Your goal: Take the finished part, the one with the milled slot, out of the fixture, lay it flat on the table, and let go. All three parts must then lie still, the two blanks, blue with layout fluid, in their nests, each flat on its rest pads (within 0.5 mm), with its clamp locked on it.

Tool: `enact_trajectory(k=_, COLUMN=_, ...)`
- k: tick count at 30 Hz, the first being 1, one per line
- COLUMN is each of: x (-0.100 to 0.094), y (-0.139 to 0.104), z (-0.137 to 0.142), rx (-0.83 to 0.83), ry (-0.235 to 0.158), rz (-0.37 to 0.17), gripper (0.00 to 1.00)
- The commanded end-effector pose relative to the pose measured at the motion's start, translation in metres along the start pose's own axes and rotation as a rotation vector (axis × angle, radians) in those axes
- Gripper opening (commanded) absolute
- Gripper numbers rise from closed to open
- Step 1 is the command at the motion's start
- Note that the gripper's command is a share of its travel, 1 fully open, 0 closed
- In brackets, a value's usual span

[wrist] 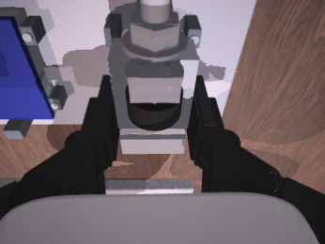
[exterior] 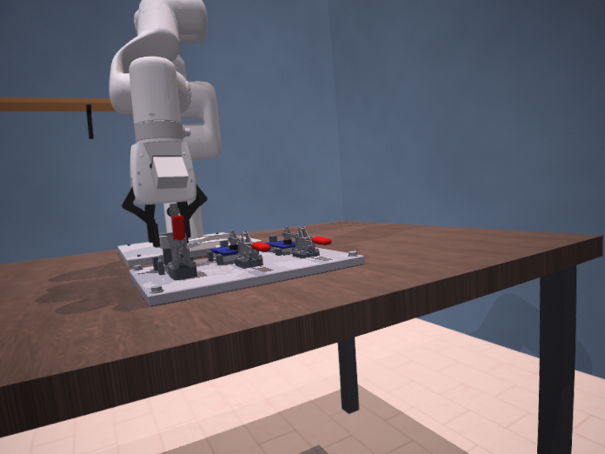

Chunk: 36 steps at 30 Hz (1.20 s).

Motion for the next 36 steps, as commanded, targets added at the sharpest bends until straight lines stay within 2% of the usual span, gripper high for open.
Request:
enact_trajectory(k=1, x=-0.002, y=0.001, z=0.001, rx=0.0, ry=-0.002, rz=0.003, gripper=0.0)
enact_trajectory(k=24, x=-0.033, y=-0.006, z=-0.001, rx=0.0, ry=-0.002, rz=0.003, gripper=0.0)
enact_trajectory(k=36, x=-0.035, y=-0.007, z=-0.001, rx=0.0, ry=-0.002, rz=0.003, gripper=0.0)
Point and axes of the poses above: the point where the finger pads meet when closed, its own x axis out along the fingers, its own z axis across the jaws, y = z × x, the point moved 2 cm from there along -x, back along the fingers, and after that the axes turned 11 degrees about -x, right-handed, at the moved point
